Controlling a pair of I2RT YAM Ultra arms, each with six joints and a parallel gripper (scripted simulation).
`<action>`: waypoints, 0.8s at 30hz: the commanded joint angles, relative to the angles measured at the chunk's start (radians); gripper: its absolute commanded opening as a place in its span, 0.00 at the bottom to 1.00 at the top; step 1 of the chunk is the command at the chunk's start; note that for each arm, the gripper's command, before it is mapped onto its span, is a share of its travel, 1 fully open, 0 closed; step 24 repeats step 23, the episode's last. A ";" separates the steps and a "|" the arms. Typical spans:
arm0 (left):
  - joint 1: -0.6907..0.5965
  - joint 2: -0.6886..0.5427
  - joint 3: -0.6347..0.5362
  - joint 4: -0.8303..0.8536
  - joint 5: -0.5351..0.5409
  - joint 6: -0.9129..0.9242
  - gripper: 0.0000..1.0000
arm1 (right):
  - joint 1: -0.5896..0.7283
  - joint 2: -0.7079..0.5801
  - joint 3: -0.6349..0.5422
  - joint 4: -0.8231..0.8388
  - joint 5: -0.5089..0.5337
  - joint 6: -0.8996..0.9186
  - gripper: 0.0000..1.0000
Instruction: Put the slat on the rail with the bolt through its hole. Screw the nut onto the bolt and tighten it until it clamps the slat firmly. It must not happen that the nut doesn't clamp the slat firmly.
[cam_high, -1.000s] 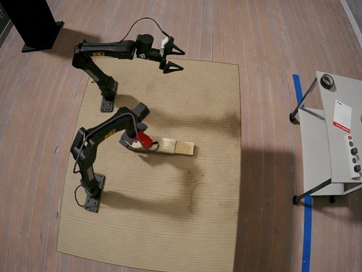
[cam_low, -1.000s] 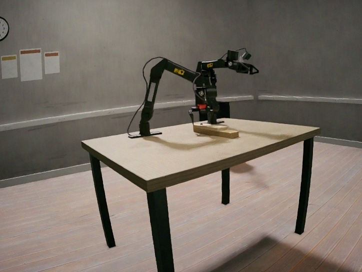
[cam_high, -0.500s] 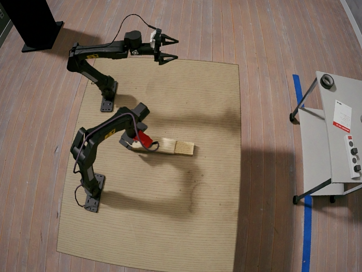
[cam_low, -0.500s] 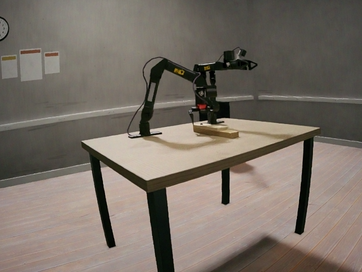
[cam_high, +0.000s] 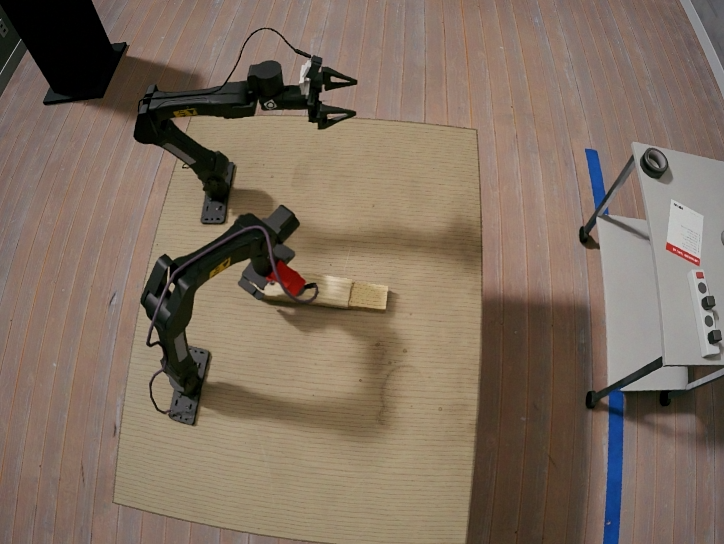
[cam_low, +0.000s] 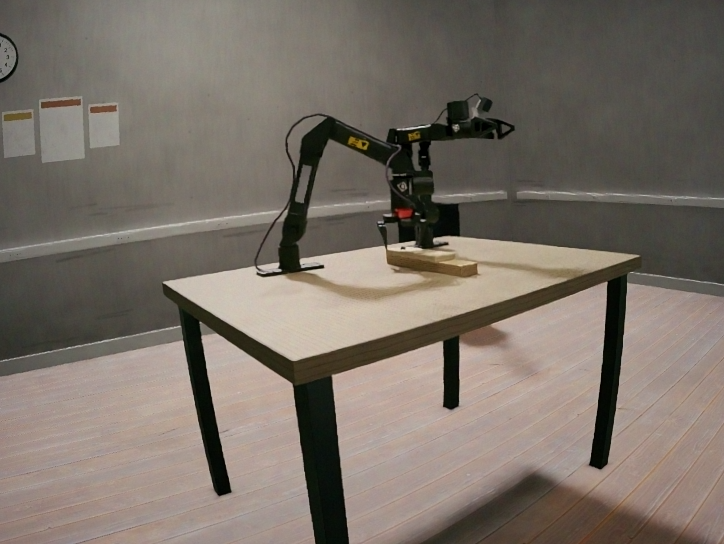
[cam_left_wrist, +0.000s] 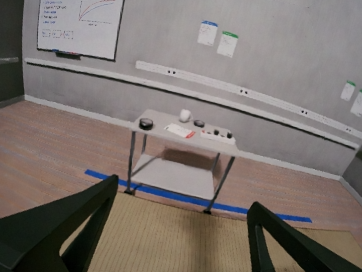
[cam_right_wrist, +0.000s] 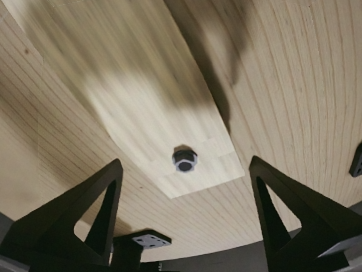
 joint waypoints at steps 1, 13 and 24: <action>0.012 -0.017 -0.005 0.026 0.008 0.007 1.00 | 0.000 -0.006 0.004 0.001 0.000 0.000 1.00; 0.003 -0.005 0.004 0.009 0.005 0.001 1.00 | 0.000 -0.006 0.004 0.001 0.000 0.000 1.00; 0.000 -0.002 0.006 0.005 0.001 0.000 1.00 | 0.000 -0.006 0.004 0.001 0.000 0.000 1.00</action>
